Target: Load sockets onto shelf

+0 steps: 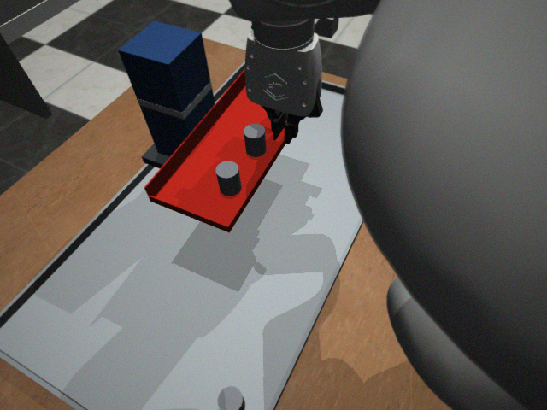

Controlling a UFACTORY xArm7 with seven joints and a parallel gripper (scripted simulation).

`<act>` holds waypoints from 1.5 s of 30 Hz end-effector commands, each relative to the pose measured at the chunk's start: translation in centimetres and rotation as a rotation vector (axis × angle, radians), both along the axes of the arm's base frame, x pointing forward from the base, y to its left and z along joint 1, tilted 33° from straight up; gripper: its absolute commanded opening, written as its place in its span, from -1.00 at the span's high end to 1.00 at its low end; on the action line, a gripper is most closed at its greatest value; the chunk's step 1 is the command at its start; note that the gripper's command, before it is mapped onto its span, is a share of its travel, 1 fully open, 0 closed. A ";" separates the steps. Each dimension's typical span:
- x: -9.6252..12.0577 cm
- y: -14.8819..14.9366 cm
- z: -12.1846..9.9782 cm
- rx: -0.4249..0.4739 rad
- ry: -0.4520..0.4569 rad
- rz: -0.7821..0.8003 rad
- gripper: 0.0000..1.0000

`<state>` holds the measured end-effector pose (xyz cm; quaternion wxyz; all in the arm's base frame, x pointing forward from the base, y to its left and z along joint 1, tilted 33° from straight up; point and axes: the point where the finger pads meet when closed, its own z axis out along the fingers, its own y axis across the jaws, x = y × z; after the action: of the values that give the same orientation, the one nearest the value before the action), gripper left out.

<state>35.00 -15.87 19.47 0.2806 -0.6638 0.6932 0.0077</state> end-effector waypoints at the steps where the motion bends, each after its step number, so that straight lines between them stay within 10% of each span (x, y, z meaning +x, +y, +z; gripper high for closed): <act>1: -0.1 -0.3 0.5 -0.003 -0.005 -0.003 1.00; 45: -0.8 -1.1 2.1 -0.003 -0.005 -0.003 1.00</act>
<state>34.13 -16.74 21.39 0.2806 -0.6638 0.6932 0.0079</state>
